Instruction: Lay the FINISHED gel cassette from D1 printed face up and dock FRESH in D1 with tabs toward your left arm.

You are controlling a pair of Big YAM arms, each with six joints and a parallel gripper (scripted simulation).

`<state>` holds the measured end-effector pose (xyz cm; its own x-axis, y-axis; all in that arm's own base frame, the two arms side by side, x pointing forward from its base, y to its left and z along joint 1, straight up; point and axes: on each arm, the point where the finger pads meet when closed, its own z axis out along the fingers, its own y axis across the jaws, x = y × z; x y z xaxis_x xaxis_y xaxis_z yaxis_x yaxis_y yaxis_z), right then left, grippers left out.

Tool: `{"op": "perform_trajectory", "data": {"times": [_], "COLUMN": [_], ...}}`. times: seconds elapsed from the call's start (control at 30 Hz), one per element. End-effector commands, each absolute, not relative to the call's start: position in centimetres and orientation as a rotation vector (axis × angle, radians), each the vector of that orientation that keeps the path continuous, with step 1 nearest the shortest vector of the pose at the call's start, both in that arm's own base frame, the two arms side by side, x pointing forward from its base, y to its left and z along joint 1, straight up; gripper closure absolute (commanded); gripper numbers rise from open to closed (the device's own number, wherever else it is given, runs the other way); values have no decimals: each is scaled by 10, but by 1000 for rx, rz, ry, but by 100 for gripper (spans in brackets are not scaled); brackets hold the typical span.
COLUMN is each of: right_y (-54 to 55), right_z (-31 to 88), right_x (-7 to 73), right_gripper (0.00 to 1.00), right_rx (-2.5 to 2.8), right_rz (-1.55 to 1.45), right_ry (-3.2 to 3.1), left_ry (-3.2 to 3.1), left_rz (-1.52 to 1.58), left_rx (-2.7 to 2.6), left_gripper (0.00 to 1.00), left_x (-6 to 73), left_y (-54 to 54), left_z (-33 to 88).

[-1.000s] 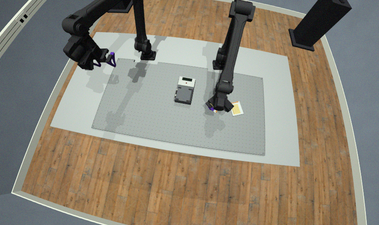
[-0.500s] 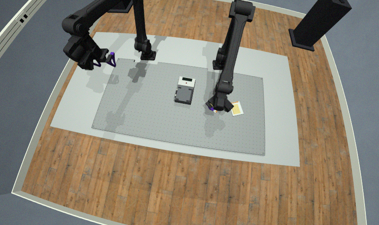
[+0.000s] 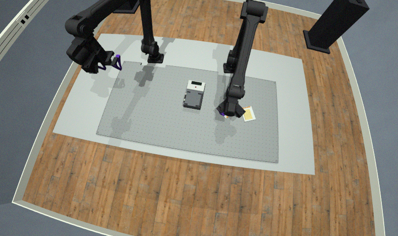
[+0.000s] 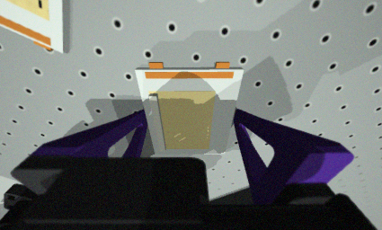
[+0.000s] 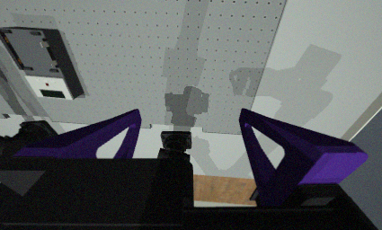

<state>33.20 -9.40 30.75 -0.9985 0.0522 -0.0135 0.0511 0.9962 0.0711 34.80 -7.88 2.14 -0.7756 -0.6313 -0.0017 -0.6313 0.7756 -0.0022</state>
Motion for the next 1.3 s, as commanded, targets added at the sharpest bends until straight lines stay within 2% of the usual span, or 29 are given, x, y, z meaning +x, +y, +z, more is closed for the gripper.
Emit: {"op": "perform_trajectory", "data": {"times": [0.0, 1.27], "right_y": [-101, -101], "right_z": [327, 327], "right_x": [341, 341], "right_gripper": [0, 0], "right_rx": [112, 112], "right_rz": [107, 107], "right_ry": [3109, 3109], "left_ry": [2951, 2960], "left_rz": [-10, 0], "left_rx": [-1049, -1052], "left_gripper": [100, 100], "left_x": [349, 350], "left_y": [-82, -79], "left_z": [21, 36]}}
